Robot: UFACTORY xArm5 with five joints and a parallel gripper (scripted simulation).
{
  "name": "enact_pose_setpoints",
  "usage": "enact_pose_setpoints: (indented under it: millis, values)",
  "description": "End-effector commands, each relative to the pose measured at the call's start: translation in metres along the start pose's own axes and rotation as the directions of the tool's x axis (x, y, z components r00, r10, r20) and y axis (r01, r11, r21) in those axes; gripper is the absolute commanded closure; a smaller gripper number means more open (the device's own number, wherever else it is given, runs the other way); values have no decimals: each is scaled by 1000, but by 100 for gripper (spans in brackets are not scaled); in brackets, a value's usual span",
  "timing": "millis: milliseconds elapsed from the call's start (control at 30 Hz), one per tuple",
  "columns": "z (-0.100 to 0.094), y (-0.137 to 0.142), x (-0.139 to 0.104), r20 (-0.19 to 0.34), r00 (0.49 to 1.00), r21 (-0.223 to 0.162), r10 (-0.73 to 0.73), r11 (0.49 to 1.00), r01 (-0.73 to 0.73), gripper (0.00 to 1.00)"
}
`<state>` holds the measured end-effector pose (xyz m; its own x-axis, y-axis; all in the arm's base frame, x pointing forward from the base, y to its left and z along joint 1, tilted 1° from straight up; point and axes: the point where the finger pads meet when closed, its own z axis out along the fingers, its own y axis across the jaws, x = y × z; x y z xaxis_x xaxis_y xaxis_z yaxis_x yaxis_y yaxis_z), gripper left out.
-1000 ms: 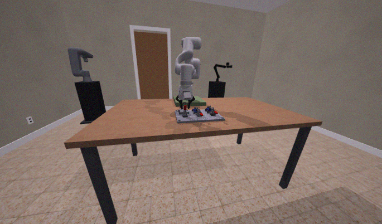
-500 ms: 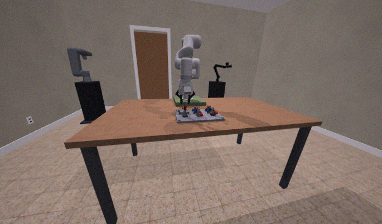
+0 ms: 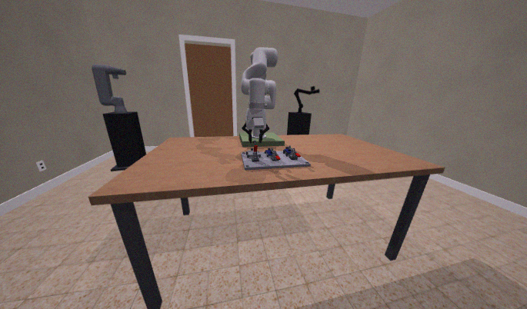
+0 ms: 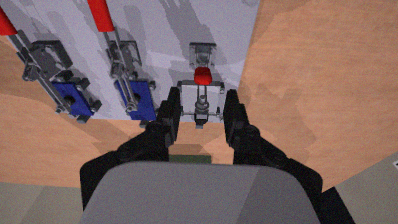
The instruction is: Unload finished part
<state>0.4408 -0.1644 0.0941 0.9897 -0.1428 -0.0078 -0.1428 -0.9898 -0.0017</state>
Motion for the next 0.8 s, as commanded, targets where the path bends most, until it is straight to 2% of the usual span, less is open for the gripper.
enact_pose_setpoints:
  millis: [0, 67, 100, 767]
  values:
    - [-2, 0, 1, -4, 1000, -1, 0, 1000, 0, 53]
    - [-2, 0, 1, -4, 1000, -1, 0, 1000, 0, 53]
    - [-2, 0, 1, -4, 1000, -1, 0, 1000, 0, 0]
    - [6, 0, 1, -4, 1000, -1, 0, 1000, 0, 0]
